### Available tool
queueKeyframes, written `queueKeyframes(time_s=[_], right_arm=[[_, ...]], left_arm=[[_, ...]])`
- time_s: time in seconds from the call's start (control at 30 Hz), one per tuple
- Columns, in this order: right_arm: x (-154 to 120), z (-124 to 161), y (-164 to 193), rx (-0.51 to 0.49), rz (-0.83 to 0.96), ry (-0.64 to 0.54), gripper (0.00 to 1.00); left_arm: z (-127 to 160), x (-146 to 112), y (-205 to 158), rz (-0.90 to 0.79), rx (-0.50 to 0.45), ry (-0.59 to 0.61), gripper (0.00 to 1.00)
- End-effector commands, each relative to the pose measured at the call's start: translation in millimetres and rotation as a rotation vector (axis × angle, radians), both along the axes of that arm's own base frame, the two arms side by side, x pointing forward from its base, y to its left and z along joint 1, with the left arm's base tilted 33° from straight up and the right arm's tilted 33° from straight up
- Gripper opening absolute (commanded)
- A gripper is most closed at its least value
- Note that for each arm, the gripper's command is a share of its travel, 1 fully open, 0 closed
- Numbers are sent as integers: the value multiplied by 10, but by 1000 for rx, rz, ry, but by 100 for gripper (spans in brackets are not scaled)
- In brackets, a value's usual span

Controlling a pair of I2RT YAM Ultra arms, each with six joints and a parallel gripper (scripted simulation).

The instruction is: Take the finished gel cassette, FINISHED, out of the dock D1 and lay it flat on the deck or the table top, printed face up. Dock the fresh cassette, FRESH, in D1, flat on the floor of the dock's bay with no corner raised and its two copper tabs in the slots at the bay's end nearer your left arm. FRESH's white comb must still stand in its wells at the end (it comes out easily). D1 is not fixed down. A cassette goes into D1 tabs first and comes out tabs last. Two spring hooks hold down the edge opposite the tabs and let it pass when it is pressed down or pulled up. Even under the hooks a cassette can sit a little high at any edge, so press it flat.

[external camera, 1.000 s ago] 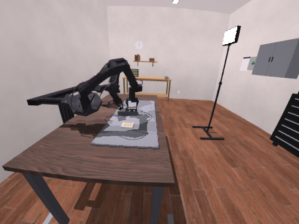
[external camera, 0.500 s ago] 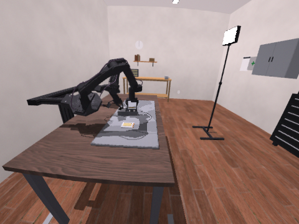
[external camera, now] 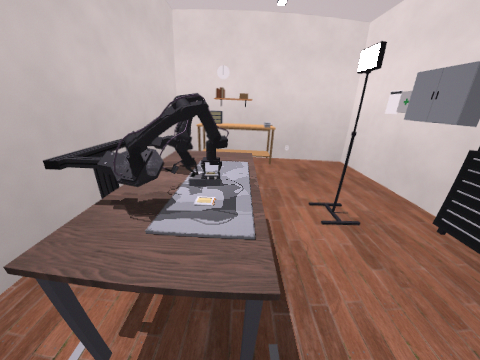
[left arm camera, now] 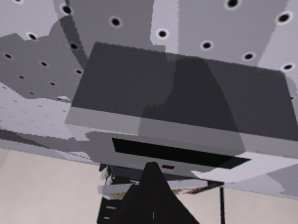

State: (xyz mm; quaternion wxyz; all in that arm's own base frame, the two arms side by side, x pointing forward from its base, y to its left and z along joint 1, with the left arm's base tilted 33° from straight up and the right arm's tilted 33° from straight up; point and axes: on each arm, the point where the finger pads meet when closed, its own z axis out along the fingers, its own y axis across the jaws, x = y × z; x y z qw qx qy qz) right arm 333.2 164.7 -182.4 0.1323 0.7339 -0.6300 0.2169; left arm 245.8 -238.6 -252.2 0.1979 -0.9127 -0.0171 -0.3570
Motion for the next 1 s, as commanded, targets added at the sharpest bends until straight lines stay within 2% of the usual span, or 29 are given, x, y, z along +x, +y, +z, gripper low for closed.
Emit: queueKeyframes(time_s=[0.0,0.97], right_arm=[[15,84,134,49,16,-12,0],[26,113,98,43,15,-14,0]], left_arm=[[-348,-251,467,49,113,176,0],[-348,-251,467,49,113,176,0]])
